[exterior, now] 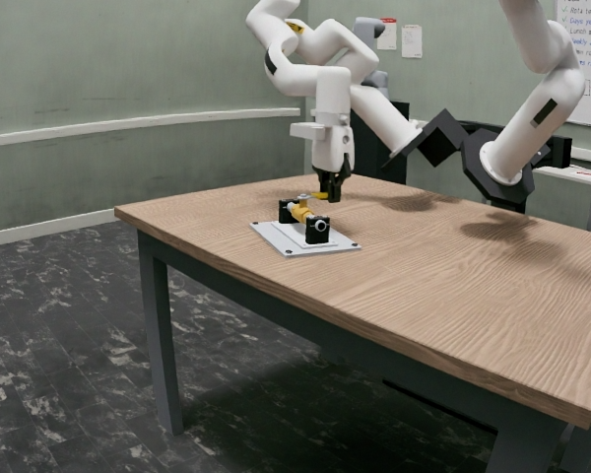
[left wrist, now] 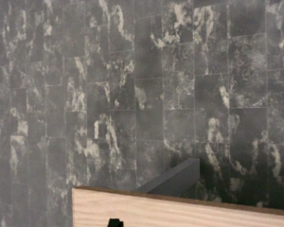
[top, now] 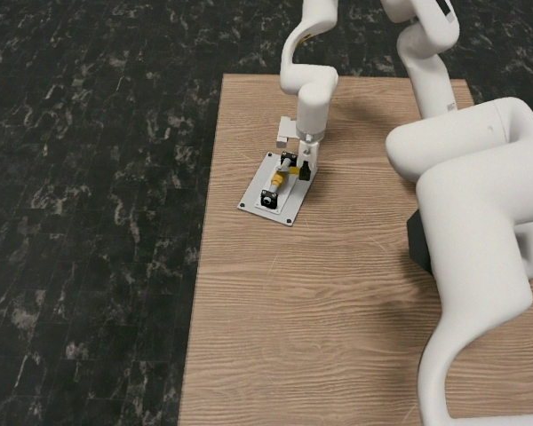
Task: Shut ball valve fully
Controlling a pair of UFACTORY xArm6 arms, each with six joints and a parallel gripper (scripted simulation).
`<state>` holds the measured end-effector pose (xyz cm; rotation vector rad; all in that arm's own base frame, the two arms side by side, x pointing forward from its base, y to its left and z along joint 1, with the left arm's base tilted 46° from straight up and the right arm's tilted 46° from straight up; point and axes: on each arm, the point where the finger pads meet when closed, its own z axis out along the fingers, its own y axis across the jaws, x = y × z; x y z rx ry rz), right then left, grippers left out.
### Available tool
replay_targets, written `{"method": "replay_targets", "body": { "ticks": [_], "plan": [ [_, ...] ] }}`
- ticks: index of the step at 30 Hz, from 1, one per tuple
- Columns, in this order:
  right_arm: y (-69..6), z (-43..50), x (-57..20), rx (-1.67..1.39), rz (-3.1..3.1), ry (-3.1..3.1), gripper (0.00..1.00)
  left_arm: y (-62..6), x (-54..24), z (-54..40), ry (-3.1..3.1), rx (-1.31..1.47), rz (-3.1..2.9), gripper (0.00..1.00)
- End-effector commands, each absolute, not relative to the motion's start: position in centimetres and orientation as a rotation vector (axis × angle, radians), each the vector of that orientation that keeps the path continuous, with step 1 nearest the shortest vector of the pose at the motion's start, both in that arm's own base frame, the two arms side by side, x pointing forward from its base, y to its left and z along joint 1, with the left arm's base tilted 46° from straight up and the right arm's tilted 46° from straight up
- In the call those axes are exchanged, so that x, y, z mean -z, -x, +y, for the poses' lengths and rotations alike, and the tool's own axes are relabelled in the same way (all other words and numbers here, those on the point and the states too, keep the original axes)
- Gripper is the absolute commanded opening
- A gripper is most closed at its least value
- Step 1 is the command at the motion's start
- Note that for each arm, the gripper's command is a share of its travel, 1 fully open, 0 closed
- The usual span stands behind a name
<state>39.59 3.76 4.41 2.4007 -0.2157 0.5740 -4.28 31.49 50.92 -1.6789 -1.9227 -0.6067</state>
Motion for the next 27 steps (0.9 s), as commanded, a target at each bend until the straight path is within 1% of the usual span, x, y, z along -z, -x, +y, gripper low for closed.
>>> {"method": "replay_targets", "body": {
  "ticks": [1,27],
  "plan": [
    [-39.69,3.96,-4.39,-0.585,-0.234,-2.402,0.0,4.29,-51.09,31.46,1.676,0.61,-1.92,1.0],
    [-40.1,4.82,-3.82,-0.653,-0.42,-2.399,0.0,4.29,-51.09,31.46,1.676,0.61,-1.92,1.0]
  ]
}}
